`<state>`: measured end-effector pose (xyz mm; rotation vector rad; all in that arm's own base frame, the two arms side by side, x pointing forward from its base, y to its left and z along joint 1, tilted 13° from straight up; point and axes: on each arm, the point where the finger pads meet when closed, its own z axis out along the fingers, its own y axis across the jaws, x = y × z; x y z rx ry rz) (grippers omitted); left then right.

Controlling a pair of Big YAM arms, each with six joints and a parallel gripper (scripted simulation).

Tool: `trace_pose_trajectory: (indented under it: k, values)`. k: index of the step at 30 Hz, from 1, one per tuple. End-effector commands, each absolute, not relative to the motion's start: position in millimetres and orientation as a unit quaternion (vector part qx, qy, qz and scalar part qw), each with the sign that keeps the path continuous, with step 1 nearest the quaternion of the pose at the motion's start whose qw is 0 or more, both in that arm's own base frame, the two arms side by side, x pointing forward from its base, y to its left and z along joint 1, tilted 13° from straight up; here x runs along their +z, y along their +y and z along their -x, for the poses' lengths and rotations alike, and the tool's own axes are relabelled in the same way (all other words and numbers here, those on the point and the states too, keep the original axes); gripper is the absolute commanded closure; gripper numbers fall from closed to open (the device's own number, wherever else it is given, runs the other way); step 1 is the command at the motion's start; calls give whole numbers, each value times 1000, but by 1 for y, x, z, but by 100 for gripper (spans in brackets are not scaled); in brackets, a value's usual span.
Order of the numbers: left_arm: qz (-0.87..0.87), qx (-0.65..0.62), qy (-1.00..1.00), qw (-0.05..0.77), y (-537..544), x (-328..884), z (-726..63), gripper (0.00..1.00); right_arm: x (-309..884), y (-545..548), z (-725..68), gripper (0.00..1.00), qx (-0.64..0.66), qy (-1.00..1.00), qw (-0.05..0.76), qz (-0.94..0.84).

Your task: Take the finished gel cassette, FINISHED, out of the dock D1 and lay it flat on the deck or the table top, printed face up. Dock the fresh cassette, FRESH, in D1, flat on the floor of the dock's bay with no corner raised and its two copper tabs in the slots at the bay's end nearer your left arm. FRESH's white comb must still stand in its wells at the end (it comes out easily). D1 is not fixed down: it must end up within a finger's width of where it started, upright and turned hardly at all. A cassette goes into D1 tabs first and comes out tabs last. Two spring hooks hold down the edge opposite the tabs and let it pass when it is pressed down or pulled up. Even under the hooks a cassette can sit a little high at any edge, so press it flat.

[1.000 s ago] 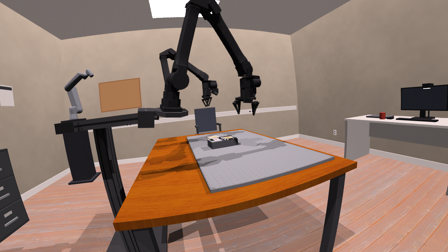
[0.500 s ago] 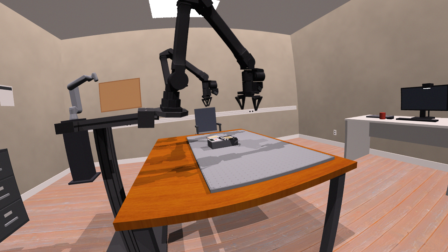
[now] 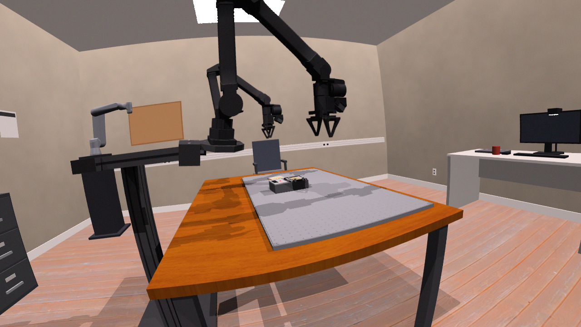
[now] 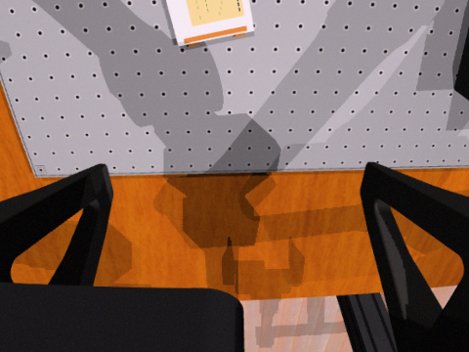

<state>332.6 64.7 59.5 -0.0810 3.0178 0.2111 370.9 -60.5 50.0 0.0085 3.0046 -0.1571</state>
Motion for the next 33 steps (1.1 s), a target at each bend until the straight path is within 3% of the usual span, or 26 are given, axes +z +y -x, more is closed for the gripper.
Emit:
trace_pose_trajectory:
  k: [1, 12, 33]
  values:
    - [23, 71, 995, 72, 68, 74, -348, 0, 61, -69, -359, 2, -54, 995, 67, -55]
    - [23, 71, 995, 72, 68, 74, -348, 0, 84, -103, -322, 2, -57, 991, 66, -98]
    - [23, 71, 995, 72, 68, 74, -348, 0, 81, -128, -328, 2, -85, 990, 71, -89]
